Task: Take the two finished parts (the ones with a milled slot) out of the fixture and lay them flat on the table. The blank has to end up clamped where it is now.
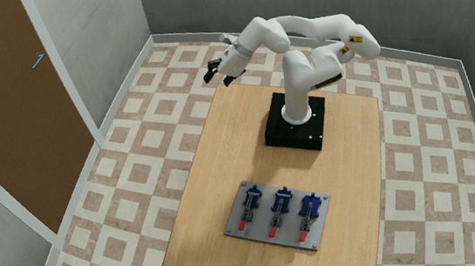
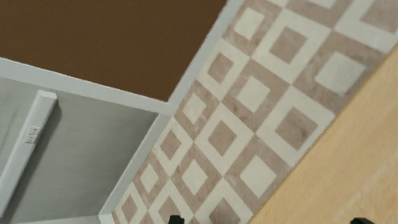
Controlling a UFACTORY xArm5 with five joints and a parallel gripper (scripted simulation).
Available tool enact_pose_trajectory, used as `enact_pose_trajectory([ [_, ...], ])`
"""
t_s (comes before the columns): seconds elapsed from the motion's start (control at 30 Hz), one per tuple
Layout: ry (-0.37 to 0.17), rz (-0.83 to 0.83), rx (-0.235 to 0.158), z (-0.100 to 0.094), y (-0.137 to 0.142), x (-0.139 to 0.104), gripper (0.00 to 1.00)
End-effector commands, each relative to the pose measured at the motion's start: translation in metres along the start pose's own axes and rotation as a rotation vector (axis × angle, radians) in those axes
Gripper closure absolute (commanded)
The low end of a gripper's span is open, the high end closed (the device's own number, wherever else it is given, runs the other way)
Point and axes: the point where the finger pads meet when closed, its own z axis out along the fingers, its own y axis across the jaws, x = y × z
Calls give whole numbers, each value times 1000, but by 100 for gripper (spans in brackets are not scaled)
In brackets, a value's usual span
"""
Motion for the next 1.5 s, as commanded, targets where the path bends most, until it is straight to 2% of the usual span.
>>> enact_pose_trajectory([
  [0.0,-68,88,-53,5,-10,-25,0],
  [0.03,-97,127,-81,7,-13,-39,0],
  [0.07,-97,127,-81,7,-13,-39,0],
  [0.1,-124,167,-112,9,-16,-54,0],
  [0.13,-124,167,-112,9,-16,-54,0],
  [0.17,-148,206,-146,12,-18,-69,0],
  [0.27,-148,206,-146,12,-18,-69,0],
  [0.33,-185,283,-223,16,-21,-101,0],
  [0.4,-185,283,-223,16,-21,-101,0],
  [0.43,-198,320,-263,17,-21,-118,0],
  [0.47,-198,320,-263,17,-21,-118,0],
  [0.5,-206,356,-305,19,-21,-136,0],
  [0.53,-206,356,-305,19,-21,-136,0],
  [0.57,-209,390,-347,20,-20,-154,0],
  [0.6,-209,390,-347,20,-20,-154,0],
  [0.63,-208,423,-389,21,-18,-172,0],
  [0.67,-208,423,-389,21,-18,-172,0],
  [0.7,-202,453,-430,22,-15,-189,0],
  [0.73,-202,453,-430,22,-15,-189,0],
  [0.77,-193,482,-469,23,-11,-207,0],
  [0.83,-193,482,-469,23,-11,-207,0],
  [0.87,-180,509,-506,23,-6,-225,0],
  [0.9,-180,509,-506,23,-6,-225,0],
  [0.93,-164,534,-540,23,-1,-242,0],
  [0.97,-164,534,-540,23,-1,-242,0],
  [1.0,-145,557,-571,23,5,-258,0],
  [1.03,-145,557,-571,23,5,-258,0],
  [1.07,-124,578,-600,23,12,-273,0],
  [1.1,-124,578,-600,23,12,-273,0],
  [1.13,-103,597,-625,22,19,-288,0],
  [1.17,-103,597,-625,22,19,-288,0],
  [1.23,-58,631,-665,21,33,-314,0],
  [1.27,-58,631,-665,21,33,-314,0],
  [1.33,-15,658,-694,19,48,-336,0],
  [1.4,-15,658,-694,19,48,-336,0],
  [1.47,23,679,-714,17,61,-353,0],
])
